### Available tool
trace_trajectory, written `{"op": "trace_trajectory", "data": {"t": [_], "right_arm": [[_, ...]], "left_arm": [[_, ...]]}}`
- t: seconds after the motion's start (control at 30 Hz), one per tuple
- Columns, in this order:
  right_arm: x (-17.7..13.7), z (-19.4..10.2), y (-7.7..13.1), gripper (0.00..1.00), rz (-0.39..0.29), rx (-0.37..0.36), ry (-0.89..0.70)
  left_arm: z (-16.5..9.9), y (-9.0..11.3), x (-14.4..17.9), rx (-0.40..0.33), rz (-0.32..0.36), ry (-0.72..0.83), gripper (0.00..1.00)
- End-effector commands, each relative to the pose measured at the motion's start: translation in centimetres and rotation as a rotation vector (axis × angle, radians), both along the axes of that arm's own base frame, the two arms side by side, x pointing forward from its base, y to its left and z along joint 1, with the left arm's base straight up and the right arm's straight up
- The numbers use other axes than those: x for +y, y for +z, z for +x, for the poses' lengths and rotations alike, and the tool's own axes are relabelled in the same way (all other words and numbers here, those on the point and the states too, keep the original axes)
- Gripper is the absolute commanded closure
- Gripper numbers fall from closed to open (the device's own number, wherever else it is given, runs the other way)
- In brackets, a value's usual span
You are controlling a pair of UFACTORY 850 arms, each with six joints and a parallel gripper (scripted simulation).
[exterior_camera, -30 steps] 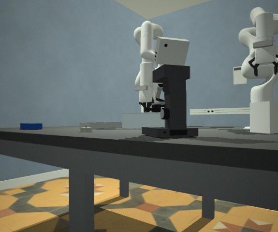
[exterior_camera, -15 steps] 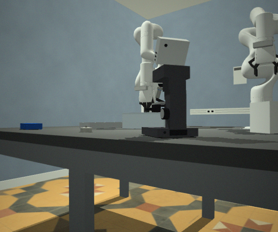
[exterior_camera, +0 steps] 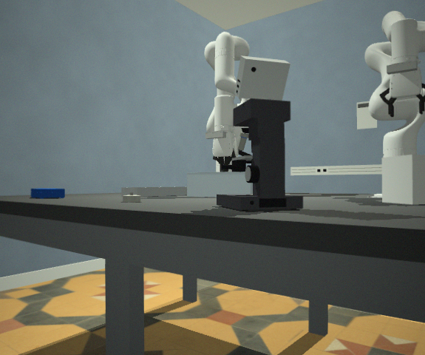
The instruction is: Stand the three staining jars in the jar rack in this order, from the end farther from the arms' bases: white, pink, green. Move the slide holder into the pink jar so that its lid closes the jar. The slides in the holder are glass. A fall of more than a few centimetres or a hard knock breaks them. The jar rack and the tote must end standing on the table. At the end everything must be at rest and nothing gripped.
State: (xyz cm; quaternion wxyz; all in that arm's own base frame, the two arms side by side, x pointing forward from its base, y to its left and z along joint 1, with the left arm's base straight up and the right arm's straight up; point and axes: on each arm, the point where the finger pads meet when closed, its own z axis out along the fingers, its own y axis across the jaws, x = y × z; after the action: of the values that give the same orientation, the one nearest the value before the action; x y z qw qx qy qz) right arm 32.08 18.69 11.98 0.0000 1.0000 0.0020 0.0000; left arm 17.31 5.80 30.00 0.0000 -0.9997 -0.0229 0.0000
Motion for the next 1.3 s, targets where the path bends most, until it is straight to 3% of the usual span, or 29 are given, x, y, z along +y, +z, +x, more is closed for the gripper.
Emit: {"op": "trace_trajectory", "data": {"t": [0.0,0.4,1.27], "right_arm": [[0.0,0.1,0.0,1.0,0.001,-0.001,0.0],[0.0,0.1,0.9,1.0,0.001,-0.001,0.0],[0.0,0.1,4.9,1.0,0.001,-0.001,0.0]], "left_arm": [[0.1,0.1,0.0,-0.001,0.001,0.0,0.0],[0.1,0.1,0.0,-0.001,0.001,0.0,0.0],[0.1,0.1,0.0,-0.001,0.001,0.0,0.0]]}}
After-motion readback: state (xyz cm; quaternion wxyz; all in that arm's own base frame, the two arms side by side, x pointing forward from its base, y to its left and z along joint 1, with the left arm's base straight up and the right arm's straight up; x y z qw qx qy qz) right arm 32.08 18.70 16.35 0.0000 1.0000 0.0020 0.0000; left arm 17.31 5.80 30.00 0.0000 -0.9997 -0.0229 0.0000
